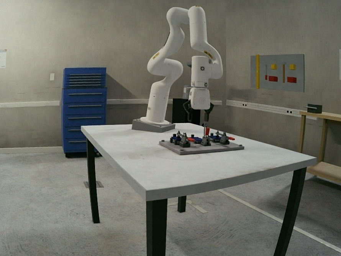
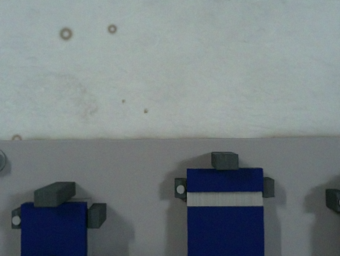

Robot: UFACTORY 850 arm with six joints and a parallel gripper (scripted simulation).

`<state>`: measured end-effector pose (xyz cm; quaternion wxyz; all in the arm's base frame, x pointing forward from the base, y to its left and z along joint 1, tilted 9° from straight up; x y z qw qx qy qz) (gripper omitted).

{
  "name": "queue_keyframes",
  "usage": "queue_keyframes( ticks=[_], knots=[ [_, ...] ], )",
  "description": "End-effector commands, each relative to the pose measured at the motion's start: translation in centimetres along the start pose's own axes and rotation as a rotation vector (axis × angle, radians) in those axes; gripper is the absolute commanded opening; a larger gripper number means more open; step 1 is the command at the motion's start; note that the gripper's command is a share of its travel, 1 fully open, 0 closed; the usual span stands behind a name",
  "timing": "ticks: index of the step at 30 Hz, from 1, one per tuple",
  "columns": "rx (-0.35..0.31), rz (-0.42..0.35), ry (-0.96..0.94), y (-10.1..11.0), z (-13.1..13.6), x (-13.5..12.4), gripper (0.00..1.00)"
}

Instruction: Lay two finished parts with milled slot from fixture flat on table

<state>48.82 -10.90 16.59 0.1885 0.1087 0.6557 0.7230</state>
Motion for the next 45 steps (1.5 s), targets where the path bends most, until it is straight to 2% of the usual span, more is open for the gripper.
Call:
queue_keyframes(
  ticks=[1, 15, 26, 45],
  knots=[
    [-0.001, -0.002, 0.000, -0.4, 0.0, -0.1, 1.00],
    [-0.001, -0.002, 0.000, -4.4, 0.0, -0.1, 1.00],
    [-0.001, -0.002, 0.000, -5.5, 0.0, -0.1, 1.00],
    [-0.001, -0.001, 0.000, -5.6, 0.0, -0.1, 1.00]
  ],
)
Point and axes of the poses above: the point where the finger pads meet when closed, its own y axis back along the fingers, its own z axis across the jaws, x = y × z, the point moved 3 cm from there along y, back along the fingers, and after that the axes turned 10 degrees about -y, right-handed, at the moved point
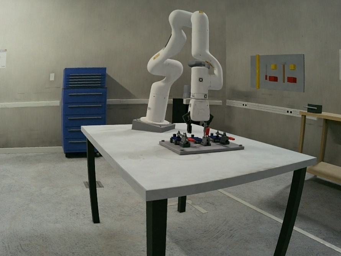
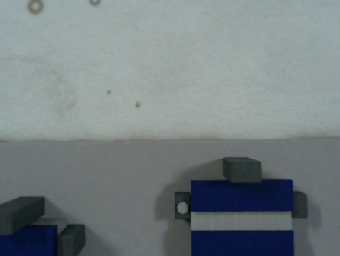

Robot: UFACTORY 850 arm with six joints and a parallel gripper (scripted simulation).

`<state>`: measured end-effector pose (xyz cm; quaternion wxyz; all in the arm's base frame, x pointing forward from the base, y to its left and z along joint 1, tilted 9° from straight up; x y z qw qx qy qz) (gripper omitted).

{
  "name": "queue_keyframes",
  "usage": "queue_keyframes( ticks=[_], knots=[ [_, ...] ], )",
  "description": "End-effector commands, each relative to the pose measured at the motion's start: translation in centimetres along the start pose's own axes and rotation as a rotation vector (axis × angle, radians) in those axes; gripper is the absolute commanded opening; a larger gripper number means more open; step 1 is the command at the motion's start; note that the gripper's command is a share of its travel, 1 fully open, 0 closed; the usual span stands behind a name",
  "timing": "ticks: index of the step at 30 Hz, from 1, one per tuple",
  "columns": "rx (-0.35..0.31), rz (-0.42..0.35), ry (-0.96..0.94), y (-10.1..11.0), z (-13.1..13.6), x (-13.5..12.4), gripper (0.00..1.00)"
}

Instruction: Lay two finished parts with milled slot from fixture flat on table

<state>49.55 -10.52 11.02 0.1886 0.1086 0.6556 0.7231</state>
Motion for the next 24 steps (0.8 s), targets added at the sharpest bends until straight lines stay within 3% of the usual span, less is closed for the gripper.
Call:
queue_keyframes(
  ticks=[1, 24],
  knots=[
    [0.000, -0.001, 0.000, 0.0, 0.0, -0.1, 1.00],
    [0.000, -0.001, 0.000, -1.2, 0.0, -0.1, 1.00]
  ],
)
Point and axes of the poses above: the point where the finger pads meet when closed, its own y axis back along the fingers, its own z axis across the jaws, x = y × z, the point moved 3 cm from there along y, back along the fingers, and after that the axes turned 10 degrees about -y, right-handed, at the moved point
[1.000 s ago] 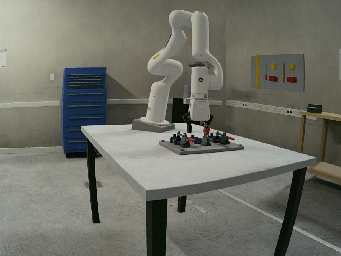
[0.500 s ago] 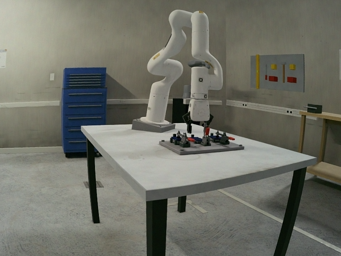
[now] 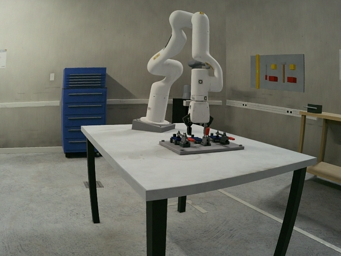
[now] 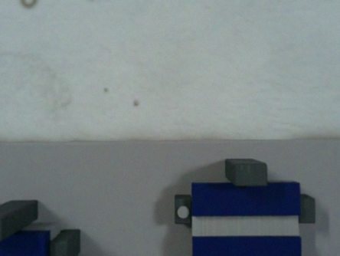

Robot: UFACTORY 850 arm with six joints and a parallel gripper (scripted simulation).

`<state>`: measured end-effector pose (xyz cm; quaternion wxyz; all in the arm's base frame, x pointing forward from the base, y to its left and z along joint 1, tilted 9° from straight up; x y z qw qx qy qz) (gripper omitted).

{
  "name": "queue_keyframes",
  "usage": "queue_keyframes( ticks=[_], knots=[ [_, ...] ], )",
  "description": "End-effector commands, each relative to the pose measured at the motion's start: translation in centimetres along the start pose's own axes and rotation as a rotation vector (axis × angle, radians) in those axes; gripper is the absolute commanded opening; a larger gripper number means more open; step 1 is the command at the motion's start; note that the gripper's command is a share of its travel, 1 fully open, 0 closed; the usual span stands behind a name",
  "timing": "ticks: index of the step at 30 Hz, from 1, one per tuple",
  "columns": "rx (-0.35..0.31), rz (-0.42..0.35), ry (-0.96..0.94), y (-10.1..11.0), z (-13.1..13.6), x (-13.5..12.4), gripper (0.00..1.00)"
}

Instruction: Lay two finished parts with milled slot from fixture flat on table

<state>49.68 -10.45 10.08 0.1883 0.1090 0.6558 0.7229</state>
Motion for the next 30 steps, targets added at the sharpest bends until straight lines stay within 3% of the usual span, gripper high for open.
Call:
queue_keyframes(
  ticks=[1, 30],
  knots=[
    [-0.001, -0.002, 0.000, -0.3, 0.0, -0.1, 1.00],
    [-0.001, -0.002, 0.000, -1.7, 0.0, -0.1, 1.00]
  ],
)
Point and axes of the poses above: the point where the finger pads meet when closed, its own y axis back along the fingers, its own z axis across the jaws, x = y × z, the point moved 3 cm from there along y, back along the fingers, and after that the axes turned 10 degrees about -y, right-handed, at the moved point
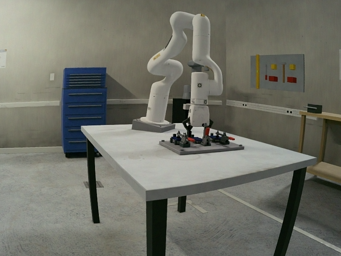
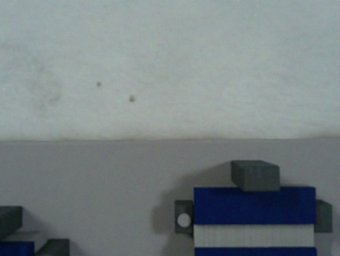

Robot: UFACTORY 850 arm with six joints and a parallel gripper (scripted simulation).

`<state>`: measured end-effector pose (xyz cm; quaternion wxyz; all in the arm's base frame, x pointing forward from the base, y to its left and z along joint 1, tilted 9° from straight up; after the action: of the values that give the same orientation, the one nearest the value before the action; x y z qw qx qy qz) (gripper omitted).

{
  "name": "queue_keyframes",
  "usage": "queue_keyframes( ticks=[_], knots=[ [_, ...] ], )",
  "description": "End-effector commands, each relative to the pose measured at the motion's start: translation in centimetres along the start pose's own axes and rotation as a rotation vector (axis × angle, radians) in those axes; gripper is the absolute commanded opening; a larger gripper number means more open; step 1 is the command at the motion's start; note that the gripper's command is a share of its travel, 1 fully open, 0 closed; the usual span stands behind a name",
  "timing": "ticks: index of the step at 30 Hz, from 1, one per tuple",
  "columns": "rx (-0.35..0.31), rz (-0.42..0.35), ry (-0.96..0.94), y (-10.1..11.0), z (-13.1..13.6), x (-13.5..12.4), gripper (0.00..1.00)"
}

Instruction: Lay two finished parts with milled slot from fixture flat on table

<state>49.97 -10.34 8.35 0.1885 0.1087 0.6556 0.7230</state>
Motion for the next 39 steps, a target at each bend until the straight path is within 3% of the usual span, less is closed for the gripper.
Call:
queue_keyframes(
  ticks=[1, 11, 12, 39],
  knots=[
    [0.000, -0.002, 0.000, 0.03, 0.01, -0.06, 1.00],
    [0.000, -0.001, 0.000, 0.03, 0.01, -0.06, 1.00],
    [0.000, -0.001, 0.000, 0.03, 0.01, -0.06, 0.00],
    [0.000, -0.001, 0.000, 0.03, 0.01, -0.06, 0.00]
  ],
)
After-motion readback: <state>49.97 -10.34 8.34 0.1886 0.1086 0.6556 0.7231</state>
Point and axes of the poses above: the point where the finger pads meet when closed, its own y axis back along the fingers, its own z axis across the jaws, x = y × z, the point moved 3 cm from there along y, back along the fingers, and after that the axes turned 10 degrees about -y, right-handed, at the moved point
